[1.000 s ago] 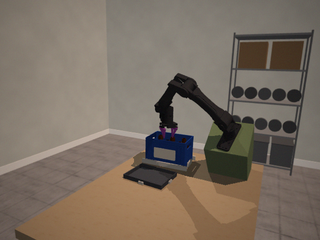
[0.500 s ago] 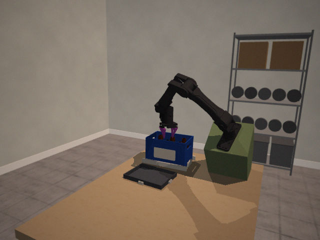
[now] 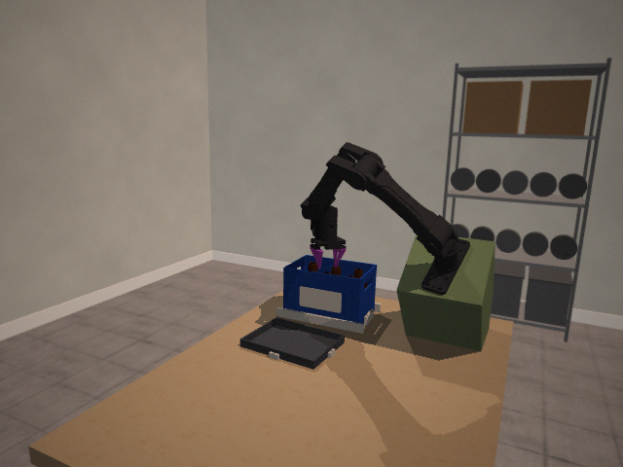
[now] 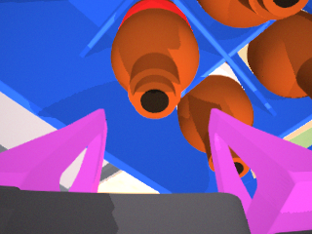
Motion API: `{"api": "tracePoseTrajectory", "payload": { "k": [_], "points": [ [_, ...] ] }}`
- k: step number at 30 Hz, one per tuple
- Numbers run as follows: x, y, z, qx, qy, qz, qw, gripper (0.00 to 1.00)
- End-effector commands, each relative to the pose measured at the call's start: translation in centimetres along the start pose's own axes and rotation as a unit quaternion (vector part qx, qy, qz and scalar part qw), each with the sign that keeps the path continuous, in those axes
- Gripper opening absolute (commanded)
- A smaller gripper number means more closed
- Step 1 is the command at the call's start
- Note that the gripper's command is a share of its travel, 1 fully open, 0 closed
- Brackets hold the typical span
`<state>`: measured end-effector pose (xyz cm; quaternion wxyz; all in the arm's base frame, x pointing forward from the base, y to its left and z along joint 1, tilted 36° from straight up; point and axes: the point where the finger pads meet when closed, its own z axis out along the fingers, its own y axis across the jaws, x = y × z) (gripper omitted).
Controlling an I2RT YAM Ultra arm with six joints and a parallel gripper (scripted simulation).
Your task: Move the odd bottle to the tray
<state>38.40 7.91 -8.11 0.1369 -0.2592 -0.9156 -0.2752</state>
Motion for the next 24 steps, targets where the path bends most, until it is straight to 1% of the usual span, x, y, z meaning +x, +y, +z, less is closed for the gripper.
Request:
{"api": "tracePoseTrajectory", "payload": {
  "k": [1,13,18,20,24],
  "points": [
    [-1.12,0.75,-1.35,-0.010,-0.018,-0.002,1.000,0.61],
    [-1.11,0.73,-1.32,-0.010,-0.018,-0.001,1.000,0.61],
    [-0.94,0.49,-0.84,-0.006,-0.010,0.004,1.000,0.61],
    [-1.13,0.94,-1.18,-0.009,-0.017,-0.003,1.000,0.61],
    [-1.05,1.03,-1.23,-0.009,-0.016,-0.003,1.000,0.61]
  ]
}}
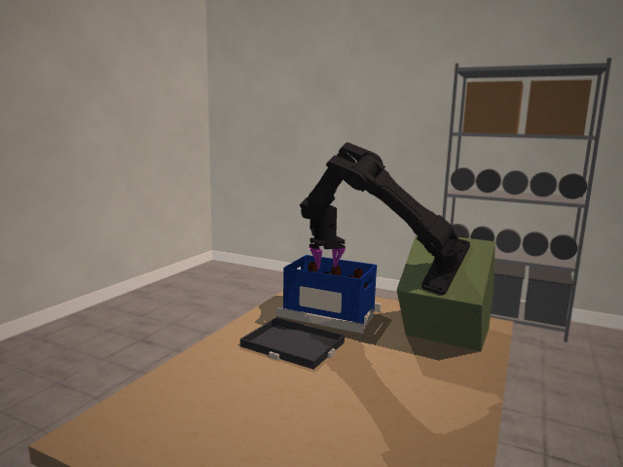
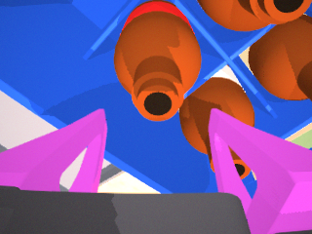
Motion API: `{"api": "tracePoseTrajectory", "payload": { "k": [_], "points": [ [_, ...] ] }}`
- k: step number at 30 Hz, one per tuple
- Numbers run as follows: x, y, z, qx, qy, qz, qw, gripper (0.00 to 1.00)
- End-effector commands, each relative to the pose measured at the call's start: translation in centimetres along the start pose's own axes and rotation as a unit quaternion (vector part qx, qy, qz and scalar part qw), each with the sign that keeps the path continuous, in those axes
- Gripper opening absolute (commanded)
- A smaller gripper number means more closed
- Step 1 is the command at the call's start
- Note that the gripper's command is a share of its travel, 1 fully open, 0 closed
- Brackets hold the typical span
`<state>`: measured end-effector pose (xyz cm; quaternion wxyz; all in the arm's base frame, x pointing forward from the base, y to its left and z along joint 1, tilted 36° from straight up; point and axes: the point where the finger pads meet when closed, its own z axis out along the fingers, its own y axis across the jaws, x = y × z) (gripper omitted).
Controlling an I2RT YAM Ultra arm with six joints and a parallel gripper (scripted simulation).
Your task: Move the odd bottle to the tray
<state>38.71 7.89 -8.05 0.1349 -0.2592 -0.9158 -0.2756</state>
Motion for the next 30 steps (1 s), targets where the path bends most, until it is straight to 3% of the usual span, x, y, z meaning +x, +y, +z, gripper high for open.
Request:
{"api": "tracePoseTrajectory", "payload": {
  "k": [1,30],
  "points": [
    [-0.78,0.80,-1.06,-0.007,-0.013,-0.001,1.000,0.61],
    [-1.10,0.61,-1.22,-0.010,-0.016,0.001,1.000,0.61]
  ]
}}
